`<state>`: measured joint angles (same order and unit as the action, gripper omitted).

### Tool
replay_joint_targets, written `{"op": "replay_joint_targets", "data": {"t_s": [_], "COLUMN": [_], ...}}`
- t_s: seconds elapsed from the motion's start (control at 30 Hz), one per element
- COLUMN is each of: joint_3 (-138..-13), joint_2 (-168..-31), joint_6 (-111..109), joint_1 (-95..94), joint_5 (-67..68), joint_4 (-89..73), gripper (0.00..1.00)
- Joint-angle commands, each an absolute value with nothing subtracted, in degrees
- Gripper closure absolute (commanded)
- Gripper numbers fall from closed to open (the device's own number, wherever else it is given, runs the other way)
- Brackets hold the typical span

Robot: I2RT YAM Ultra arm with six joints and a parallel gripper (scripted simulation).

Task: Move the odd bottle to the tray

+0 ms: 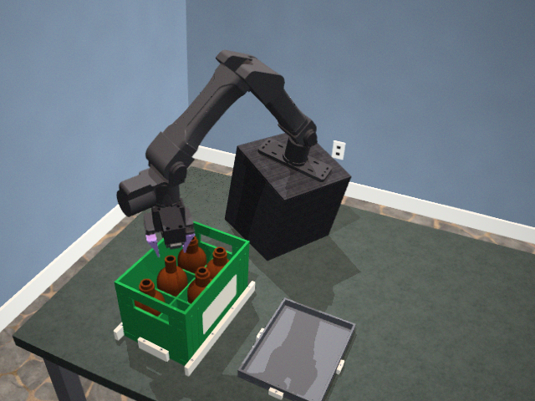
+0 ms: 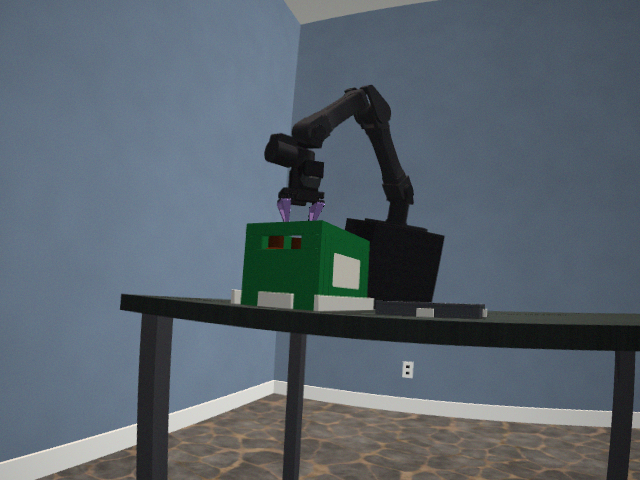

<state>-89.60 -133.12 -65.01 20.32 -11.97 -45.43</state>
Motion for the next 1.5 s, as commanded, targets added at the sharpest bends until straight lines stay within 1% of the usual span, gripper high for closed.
{"op": "replay_joint_targets", "data": {"t_s": [0.0, 1.47], "joint_3": [-91.85, -93.46], "joint_2": [-132.07, -133.84], "joint_6": [-64.62, -64.52], "joint_1": [20.42, 20.33], "joint_5": [-12.64, -12.63], "joint_4": [-46.28, -47.0], "gripper": [0.39, 0.39]}}
